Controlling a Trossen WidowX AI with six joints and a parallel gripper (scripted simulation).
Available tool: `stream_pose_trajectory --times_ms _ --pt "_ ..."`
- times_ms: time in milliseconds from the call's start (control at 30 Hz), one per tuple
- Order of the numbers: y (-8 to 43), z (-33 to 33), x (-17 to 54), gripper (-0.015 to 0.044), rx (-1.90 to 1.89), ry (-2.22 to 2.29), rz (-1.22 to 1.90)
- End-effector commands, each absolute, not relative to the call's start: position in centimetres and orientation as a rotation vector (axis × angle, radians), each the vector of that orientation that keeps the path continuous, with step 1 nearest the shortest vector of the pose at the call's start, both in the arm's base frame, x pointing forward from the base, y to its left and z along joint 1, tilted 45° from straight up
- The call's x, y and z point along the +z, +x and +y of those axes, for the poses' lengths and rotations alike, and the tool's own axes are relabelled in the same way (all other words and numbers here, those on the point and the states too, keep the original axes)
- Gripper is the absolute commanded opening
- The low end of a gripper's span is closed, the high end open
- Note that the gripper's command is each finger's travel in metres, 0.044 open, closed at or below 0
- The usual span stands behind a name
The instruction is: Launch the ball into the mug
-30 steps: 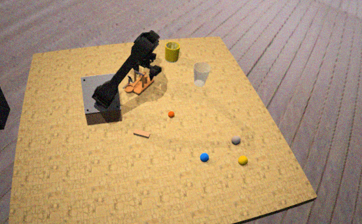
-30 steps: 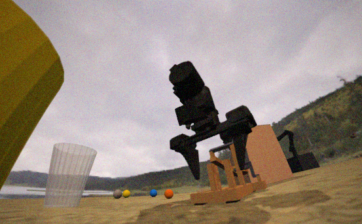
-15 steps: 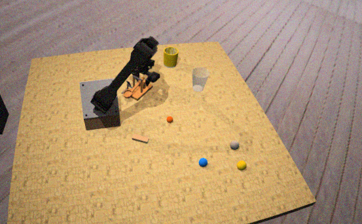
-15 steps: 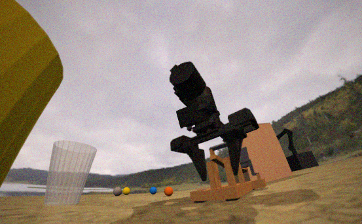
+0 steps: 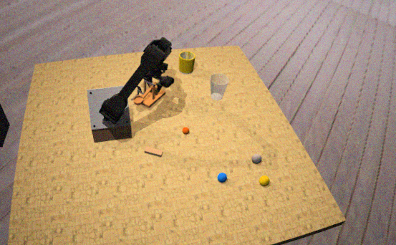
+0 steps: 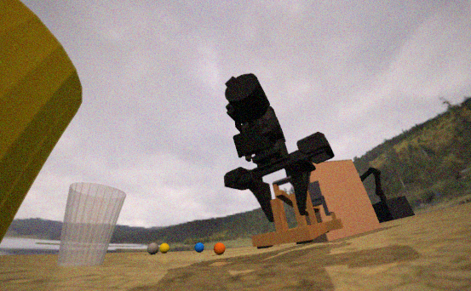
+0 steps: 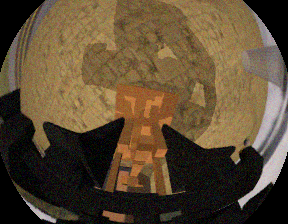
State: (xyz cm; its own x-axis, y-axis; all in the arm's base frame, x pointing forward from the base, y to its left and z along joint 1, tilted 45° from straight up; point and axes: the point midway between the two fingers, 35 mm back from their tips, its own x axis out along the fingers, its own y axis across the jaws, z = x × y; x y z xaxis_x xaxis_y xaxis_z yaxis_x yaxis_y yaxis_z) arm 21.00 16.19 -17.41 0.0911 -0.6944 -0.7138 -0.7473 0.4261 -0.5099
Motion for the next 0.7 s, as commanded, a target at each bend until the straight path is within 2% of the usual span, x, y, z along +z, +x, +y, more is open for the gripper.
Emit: stream_pose_trajectory --times_ms 0,667 --pt "21.2 18.6 -15.6 0.0 0.077 -1.267 1.593" --pt "21.7 16.7 -17.7 0.0 0.074 -1.271 1.594"
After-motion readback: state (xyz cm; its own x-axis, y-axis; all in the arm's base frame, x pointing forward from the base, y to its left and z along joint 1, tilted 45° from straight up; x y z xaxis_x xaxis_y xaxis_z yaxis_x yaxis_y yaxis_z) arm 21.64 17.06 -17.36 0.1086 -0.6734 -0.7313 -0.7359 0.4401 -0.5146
